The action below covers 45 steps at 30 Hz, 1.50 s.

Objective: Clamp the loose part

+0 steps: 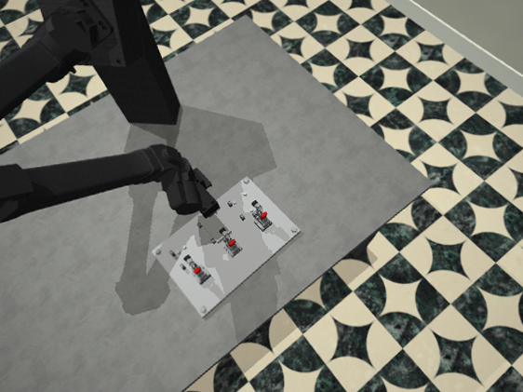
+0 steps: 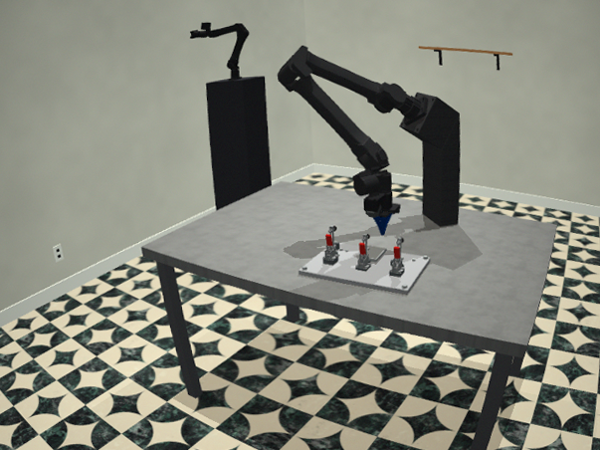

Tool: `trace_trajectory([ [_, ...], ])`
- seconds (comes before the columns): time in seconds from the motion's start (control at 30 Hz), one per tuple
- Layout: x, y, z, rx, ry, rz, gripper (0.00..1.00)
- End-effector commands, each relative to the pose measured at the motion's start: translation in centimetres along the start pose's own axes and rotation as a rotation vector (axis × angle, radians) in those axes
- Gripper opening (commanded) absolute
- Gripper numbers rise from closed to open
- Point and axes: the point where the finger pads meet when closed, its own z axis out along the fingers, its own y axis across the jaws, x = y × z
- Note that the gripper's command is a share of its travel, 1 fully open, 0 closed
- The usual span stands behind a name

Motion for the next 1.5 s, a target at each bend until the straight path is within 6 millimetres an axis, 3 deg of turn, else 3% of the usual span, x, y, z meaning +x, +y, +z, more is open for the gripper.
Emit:
trace_trajectory([
  [0.0,0.3,-0.3,-0.1,0.002,0.009,0.006,0.0],
  [0.67,0.2,-0.2,0.1,0.002,0.009,0.006,0.0],
  [1.03,-2.0,2.1,0.0,-0.013,0.007,-0.008,0.0],
  [1.47,-6.7,4.6,0.0,-0.01,0.008,-0.006,0.0],
])
